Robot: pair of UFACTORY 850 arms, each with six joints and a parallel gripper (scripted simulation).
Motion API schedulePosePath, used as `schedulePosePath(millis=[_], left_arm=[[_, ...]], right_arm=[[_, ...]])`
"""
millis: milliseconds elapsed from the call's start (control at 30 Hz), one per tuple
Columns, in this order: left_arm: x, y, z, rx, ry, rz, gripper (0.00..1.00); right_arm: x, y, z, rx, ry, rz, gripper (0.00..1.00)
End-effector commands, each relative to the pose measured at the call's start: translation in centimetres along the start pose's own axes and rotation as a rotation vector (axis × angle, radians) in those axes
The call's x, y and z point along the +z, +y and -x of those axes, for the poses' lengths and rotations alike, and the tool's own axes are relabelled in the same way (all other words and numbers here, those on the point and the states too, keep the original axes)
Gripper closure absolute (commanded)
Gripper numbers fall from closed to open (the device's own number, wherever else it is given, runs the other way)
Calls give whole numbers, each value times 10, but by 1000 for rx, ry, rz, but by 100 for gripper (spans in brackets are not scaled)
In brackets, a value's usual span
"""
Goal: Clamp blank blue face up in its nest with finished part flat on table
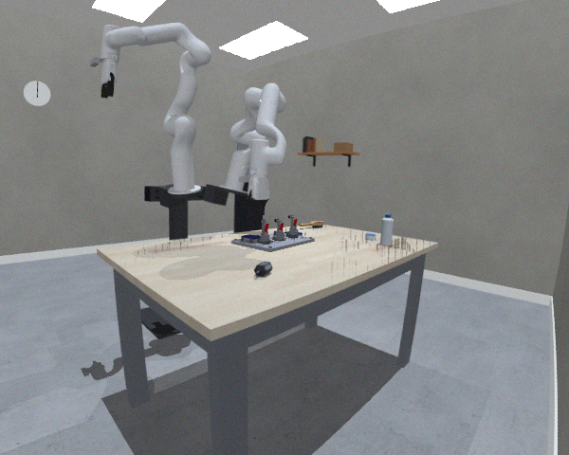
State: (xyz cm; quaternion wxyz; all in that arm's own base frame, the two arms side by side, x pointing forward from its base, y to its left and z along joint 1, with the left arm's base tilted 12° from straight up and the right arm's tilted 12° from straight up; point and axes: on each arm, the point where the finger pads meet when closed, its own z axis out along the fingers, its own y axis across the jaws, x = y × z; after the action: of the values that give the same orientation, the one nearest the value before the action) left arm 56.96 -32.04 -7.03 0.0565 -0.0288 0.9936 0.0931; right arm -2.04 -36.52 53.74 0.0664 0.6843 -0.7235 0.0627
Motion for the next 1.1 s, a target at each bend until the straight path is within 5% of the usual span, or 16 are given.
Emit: schedulePosePath(millis=[0, 433, 1067], left_arm=[[-1, -1, 24, 0, 1, -1, 52], [-1, -1, 54, 0, 1, -1, 52], [8, -1, 55, 0, 1, -1, 52]], right_arm=[[-1, 0, 0, 0, 2, 0, 0], [-1, 0, 0, 0, 2, 0, 0], [-1, 0, 0, 0, 2, 0, 0]])
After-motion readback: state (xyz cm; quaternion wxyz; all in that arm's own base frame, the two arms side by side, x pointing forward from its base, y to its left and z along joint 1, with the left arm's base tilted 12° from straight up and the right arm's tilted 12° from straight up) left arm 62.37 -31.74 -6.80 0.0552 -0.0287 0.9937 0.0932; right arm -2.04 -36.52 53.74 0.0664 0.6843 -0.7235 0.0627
